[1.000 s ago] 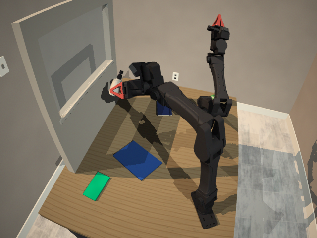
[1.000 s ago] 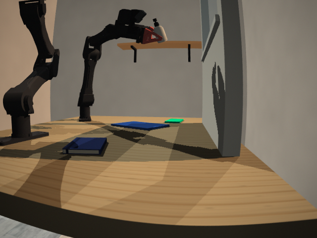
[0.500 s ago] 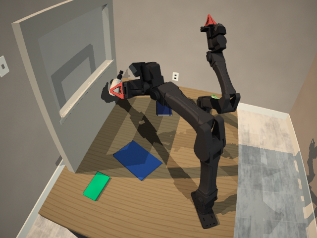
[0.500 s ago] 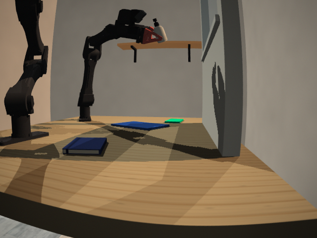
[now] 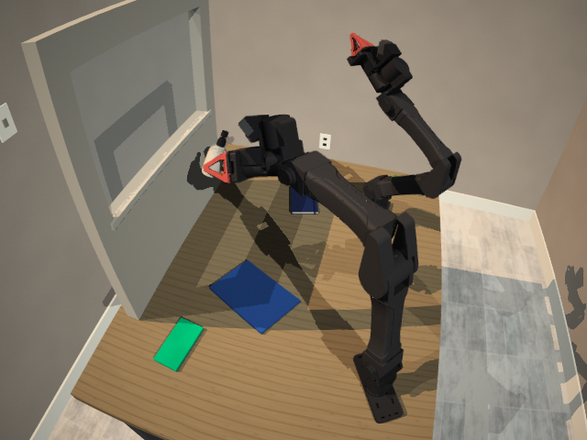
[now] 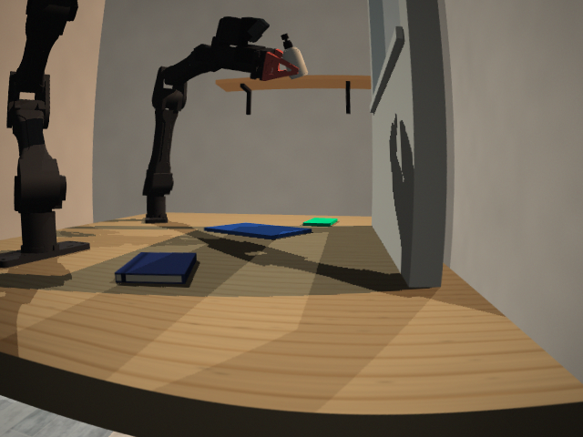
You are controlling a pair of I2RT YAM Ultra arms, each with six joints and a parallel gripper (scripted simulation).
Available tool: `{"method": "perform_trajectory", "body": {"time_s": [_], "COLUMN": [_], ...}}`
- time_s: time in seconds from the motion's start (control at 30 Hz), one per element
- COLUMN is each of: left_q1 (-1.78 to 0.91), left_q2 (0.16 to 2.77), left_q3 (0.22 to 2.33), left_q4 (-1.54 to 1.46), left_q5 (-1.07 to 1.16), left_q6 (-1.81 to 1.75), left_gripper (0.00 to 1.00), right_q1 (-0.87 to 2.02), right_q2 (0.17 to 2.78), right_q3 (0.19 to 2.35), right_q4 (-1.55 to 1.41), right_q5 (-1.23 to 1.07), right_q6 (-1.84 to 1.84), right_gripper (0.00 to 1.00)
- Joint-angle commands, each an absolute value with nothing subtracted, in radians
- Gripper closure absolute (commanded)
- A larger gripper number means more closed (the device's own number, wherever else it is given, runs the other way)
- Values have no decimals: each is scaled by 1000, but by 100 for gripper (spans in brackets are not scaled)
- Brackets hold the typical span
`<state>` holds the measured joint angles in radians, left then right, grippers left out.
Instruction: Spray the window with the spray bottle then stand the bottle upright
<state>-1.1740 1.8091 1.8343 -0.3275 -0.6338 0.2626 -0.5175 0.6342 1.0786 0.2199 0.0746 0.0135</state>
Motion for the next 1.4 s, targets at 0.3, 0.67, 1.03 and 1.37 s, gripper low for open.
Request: {"method": "perform_trajectory", "body": {"time_s": [0.3, 0.67, 1.03, 1.37], "left_q1": [-1176, -1176, -1176, -1176], "left_q2": [1791, 1791, 1791, 1791], "left_q3": [1874, 1874, 1874, 1874], "left_q4": [-305, -305, -305, -305], "left_q5": [-634, -634, -634, -634], "left_q6": [265, 265, 265, 265], "left_gripper": [100, 100, 100, 100], "right_q1": [-260, -174, -93, -20], "right_q2": [702, 801, 916, 1019], "right_q3": [1072, 1085, 1067, 1045], "right_q4": [86, 68, 28, -7], "right_q5": [32, 24, 8, -3], "right_q6": [2, 10, -1, -5], "right_gripper": [100, 100, 100, 100]}}
